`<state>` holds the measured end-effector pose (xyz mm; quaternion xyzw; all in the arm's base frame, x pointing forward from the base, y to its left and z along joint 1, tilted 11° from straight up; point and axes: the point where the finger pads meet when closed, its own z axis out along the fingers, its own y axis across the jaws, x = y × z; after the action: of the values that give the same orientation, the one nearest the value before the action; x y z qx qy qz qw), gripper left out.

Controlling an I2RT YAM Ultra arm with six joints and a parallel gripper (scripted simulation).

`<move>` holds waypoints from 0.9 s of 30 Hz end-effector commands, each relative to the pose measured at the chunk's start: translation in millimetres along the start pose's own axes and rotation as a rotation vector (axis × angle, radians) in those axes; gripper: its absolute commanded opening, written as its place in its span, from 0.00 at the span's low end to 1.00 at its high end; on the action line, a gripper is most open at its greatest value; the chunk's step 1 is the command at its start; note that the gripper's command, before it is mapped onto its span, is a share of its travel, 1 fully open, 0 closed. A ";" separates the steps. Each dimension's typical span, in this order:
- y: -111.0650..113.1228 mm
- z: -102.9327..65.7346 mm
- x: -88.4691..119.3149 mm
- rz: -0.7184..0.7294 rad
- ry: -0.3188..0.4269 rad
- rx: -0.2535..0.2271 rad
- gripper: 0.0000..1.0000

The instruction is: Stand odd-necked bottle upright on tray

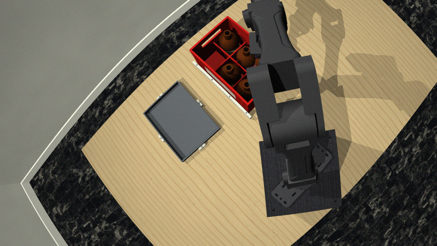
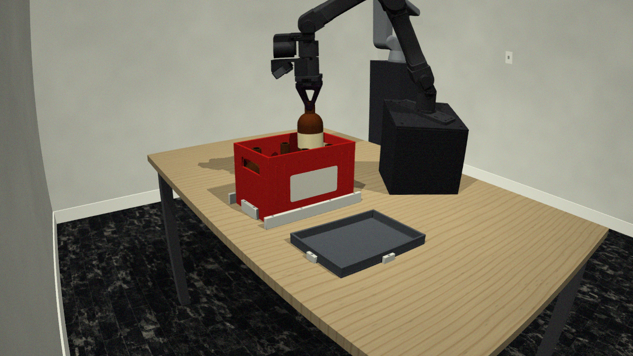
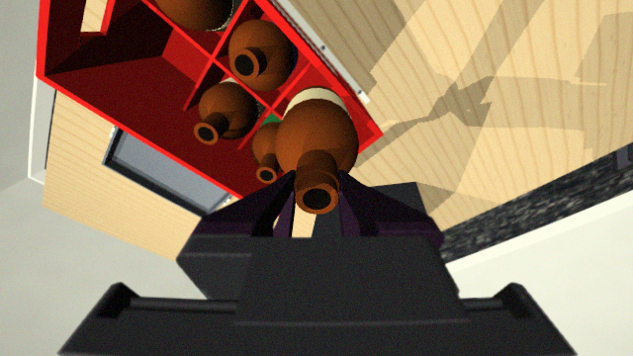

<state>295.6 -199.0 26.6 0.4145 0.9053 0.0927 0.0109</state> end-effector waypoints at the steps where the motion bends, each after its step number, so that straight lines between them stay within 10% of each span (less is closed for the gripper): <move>1: 0.6 -31.6 -13.8 -0.002 -0.071 -0.013 0.00; 27: 0.6 -39.3 -13.9 0.000 -0.071 -0.013 0.00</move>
<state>293.5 -199.7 35.6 0.4149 0.9049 0.0944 0.0048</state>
